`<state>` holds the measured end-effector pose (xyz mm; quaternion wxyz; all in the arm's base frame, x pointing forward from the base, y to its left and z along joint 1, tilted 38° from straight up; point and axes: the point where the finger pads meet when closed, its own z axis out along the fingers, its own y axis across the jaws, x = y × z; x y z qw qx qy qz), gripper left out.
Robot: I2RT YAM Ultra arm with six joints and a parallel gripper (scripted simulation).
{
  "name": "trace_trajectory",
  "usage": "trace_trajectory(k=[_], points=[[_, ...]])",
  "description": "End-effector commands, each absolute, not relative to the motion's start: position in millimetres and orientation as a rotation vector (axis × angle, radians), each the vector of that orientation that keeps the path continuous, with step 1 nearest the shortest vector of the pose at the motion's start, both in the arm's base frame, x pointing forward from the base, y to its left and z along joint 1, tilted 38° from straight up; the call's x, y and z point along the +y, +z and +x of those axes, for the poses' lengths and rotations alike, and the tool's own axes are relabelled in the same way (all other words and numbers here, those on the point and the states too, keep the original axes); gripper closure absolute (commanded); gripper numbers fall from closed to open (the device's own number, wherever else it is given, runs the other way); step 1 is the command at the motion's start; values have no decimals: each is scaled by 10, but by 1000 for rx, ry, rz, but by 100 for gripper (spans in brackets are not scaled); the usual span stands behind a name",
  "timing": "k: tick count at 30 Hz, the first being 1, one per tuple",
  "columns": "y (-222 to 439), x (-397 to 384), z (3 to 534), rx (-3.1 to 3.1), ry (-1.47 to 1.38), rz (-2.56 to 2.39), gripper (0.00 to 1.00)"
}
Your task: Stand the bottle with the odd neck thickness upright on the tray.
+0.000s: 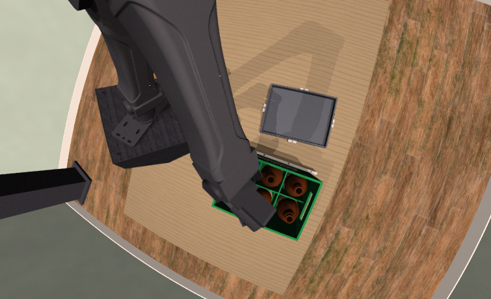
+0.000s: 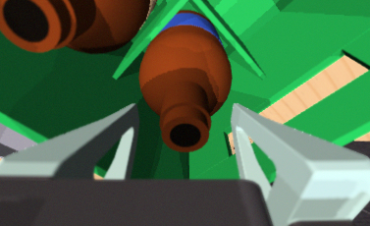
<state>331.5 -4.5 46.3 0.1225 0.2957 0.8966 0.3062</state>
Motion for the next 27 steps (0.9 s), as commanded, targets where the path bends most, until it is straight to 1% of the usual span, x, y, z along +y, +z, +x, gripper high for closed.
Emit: trace_trajectory(k=[1,11,16,27], points=[[397,-71,3283,2623,892,893,39],[411,-77,3281,2622,891,893,39],[608,-132,3359,2585,880,852,39],[765,-218,3274,2584,884,850,39]])
